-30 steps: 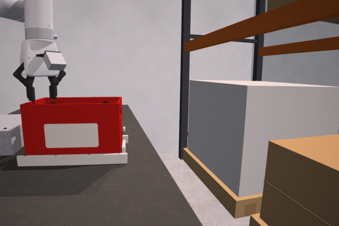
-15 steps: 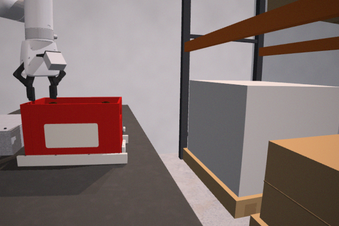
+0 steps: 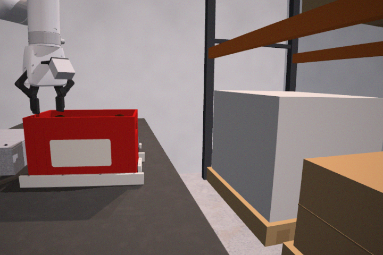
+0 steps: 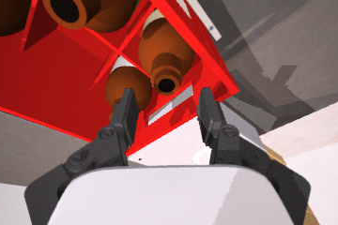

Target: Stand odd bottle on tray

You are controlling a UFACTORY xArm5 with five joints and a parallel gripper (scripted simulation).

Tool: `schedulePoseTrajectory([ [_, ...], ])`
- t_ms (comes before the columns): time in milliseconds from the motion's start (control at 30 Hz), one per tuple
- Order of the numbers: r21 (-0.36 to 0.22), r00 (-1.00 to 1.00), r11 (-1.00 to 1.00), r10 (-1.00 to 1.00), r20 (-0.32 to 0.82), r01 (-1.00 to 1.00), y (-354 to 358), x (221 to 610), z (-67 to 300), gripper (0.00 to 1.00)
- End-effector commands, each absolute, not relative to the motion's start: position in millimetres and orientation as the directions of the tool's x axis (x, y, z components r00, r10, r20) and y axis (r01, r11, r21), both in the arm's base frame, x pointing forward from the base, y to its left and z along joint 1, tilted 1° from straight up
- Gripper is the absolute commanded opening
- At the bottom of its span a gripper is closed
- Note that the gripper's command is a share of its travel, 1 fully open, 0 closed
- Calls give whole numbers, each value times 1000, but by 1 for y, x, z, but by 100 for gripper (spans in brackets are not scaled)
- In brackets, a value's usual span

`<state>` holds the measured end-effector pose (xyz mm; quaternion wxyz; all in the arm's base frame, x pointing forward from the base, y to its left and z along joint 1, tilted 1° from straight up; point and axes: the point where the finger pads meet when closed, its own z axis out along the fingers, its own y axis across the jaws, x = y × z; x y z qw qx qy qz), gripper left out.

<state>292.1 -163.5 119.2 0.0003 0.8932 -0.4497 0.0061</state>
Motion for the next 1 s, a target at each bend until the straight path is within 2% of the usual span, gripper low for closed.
schedulePoseTrajectory([
  [0,-6,595,-596,-803,14,-803,-164,293,120,65],
  [967,-6,595,-596,-803,14,-803,-164,293,113,65],
])
